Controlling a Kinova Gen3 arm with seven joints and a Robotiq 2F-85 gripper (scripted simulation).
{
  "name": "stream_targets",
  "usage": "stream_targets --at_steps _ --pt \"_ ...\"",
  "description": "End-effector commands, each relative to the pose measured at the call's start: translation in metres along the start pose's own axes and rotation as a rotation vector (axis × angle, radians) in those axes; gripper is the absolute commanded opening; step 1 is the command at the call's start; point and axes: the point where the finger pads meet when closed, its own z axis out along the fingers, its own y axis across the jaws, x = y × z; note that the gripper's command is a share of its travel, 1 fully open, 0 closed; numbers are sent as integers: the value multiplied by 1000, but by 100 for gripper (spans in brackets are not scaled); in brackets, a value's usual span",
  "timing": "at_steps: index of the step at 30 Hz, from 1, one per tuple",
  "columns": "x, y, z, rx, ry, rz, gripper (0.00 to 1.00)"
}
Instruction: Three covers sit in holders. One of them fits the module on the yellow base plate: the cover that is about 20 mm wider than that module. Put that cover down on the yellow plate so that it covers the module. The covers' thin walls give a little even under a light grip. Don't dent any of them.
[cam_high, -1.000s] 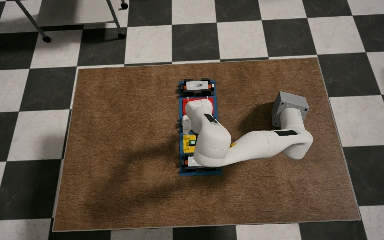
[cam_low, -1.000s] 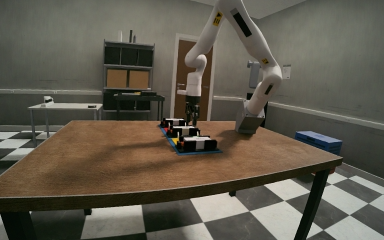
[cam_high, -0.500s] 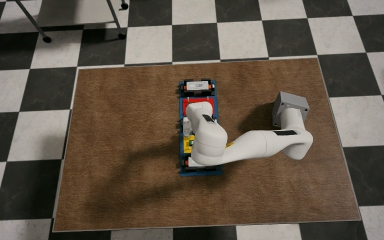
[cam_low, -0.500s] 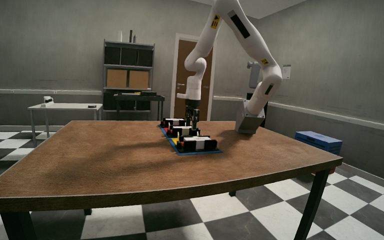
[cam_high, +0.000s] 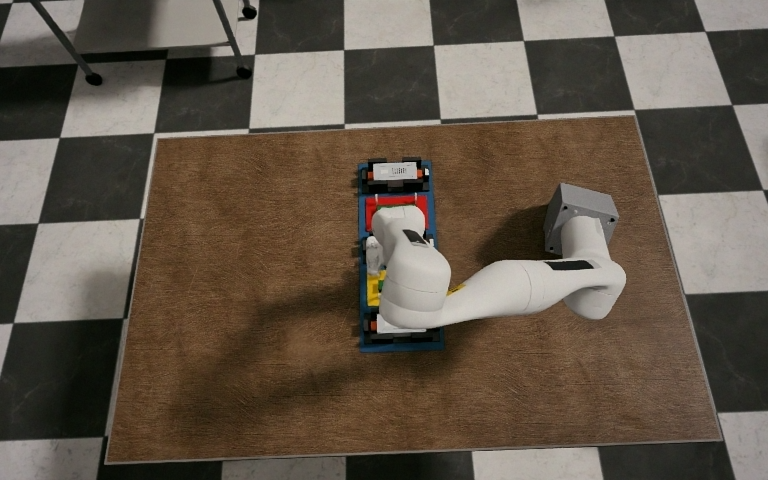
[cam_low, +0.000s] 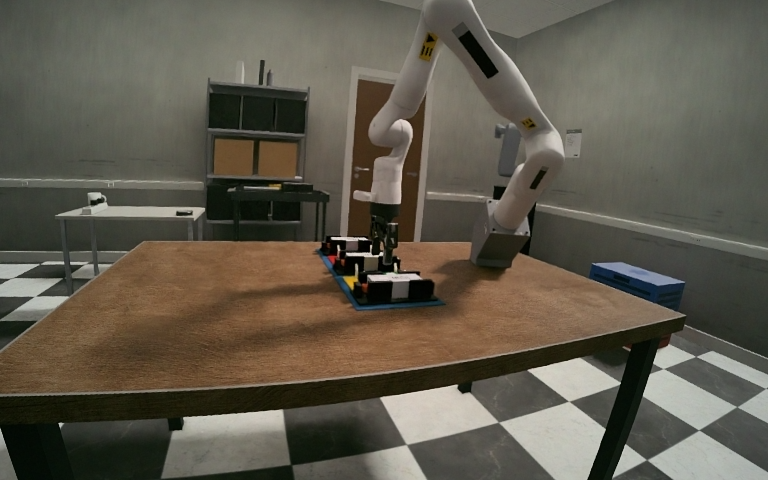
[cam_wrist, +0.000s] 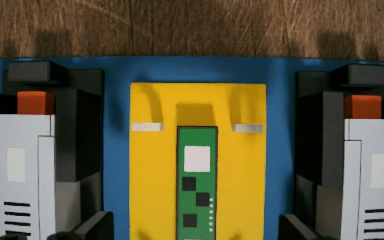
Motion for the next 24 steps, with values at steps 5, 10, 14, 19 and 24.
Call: stream_targets --at_steps 5,10,14,19,24 --pt "0 0 2 -1 2 0 100" --pt "0 0 5 -1 2 0 100" --pt "0 0 9 -1 2 0 100" --pt "0 0 12 -1 2 0 100" --pt "0 0 12 -1 2 0 100"
